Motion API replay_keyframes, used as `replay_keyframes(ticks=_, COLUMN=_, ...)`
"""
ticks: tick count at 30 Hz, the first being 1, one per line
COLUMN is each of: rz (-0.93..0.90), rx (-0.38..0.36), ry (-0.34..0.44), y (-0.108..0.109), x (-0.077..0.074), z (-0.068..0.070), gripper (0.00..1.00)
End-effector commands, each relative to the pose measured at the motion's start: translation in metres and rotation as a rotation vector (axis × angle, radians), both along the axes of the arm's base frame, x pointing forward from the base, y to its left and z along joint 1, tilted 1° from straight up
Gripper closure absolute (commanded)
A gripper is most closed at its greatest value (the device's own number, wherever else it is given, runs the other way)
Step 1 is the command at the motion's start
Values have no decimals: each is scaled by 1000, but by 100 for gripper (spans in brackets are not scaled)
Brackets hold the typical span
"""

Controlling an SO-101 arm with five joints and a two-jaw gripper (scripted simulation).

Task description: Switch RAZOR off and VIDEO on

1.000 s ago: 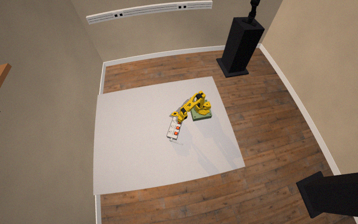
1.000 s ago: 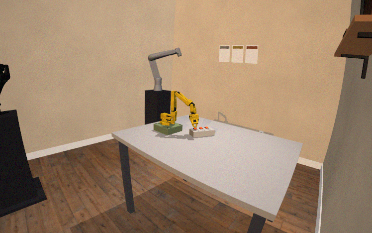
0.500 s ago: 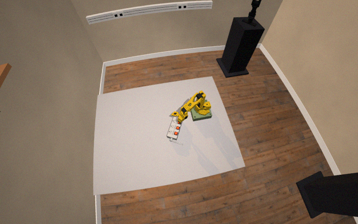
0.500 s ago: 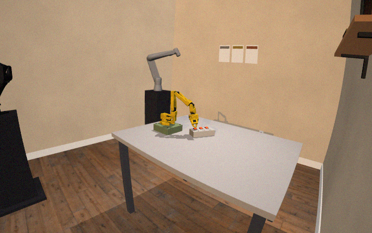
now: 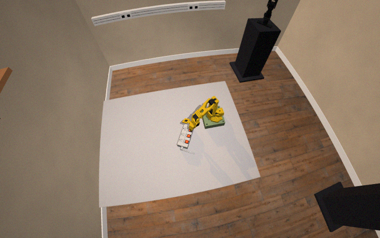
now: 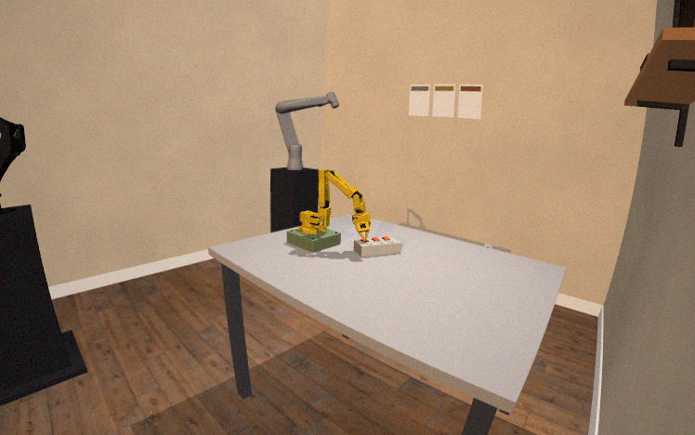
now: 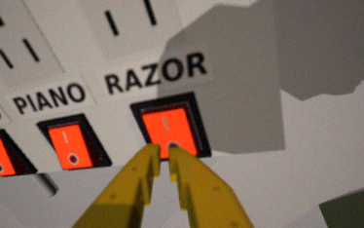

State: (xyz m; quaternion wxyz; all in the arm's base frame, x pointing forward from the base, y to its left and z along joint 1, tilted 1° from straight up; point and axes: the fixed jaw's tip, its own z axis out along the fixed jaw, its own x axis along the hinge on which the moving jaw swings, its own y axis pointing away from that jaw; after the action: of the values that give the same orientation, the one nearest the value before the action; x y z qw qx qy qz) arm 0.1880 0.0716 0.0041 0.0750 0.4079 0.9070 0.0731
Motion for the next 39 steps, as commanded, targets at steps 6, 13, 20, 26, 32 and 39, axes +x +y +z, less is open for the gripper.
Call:
replay_keyframes(ticks=6, rz=16, rx=-70, ry=187, y=-10, x=-38, z=-33, gripper=100)
replay_keyframes(ticks=13, rz=14, rx=-70, ry=187, y=-9, x=-34, z=-28, gripper=100)
replay_keyframes(ticks=20, rz=8, rx=-69, ry=187, y=-5, x=-21, z=-13, gripper=100)
replay_keyframes(ticks=26, rz=5, rx=-69, ry=187, y=-3, x=-15, z=-3, gripper=100)
replay_keyframes(ticks=32, rz=2, rx=-69, ry=188, y=-2, x=-9, z=8, gripper=100)
replay_keyframes(ticks=39, rz=1, rx=-69, ry=188, y=-1, x=-8, z=10, gripper=100)
